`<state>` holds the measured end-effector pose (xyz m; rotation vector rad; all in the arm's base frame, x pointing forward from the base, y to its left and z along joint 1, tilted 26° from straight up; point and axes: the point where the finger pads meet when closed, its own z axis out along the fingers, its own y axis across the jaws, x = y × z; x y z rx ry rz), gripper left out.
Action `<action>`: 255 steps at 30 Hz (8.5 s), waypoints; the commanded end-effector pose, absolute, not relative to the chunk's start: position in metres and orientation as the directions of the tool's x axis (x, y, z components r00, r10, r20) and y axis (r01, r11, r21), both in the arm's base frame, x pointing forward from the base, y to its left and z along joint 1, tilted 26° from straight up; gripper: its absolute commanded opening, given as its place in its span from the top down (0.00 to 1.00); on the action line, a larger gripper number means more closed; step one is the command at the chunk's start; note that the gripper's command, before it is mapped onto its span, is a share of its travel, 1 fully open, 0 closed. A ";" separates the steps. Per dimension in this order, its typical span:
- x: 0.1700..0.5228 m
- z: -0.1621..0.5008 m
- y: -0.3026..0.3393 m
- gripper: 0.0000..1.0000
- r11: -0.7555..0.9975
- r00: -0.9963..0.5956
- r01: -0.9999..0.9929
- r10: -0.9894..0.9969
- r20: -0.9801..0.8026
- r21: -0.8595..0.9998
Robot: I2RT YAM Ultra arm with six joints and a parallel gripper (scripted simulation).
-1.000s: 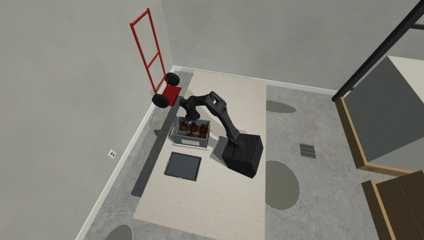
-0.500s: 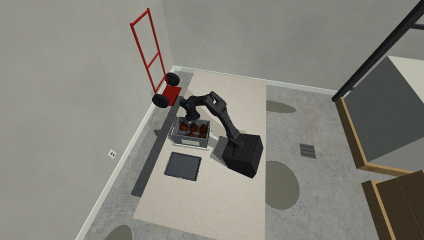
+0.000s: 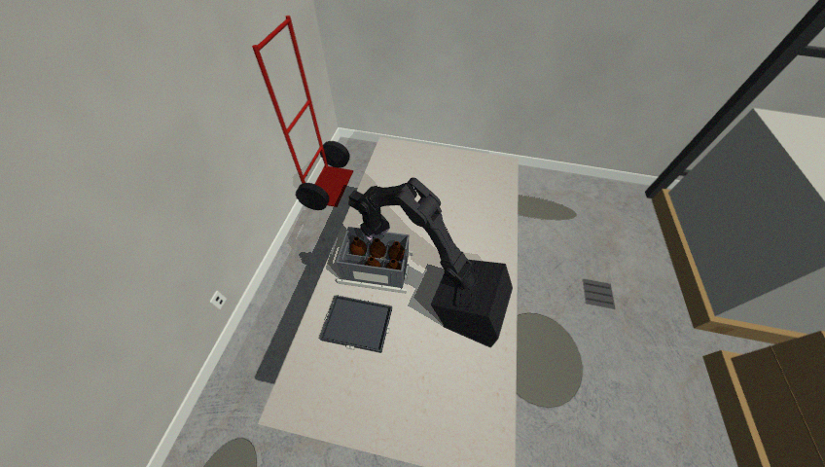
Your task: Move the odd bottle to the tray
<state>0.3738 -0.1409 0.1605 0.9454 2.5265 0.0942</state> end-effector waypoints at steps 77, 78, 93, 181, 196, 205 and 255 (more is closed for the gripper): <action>0.381 0.171 -0.146 0.39 0.763 -0.653 0.608 0.637 -0.409 0.218; 0.381 0.171 -0.146 0.39 0.763 -0.653 0.608 0.637 -0.409 0.218; 0.380 0.172 -0.146 0.39 0.762 -0.654 0.610 0.639 -0.405 0.217; 0.383 0.159 -0.145 0.39 0.762 -0.659 0.611 0.639 -0.395 0.214; 0.383 0.140 -0.144 0.39 0.760 -0.667 0.615 0.643 -0.377 0.209; 0.387 0.127 -0.144 0.39 0.760 -0.671 0.616 0.643 -0.369 0.206; 0.394 0.130 -0.148 0.39 0.762 -0.660 0.611 0.639 -0.395 0.212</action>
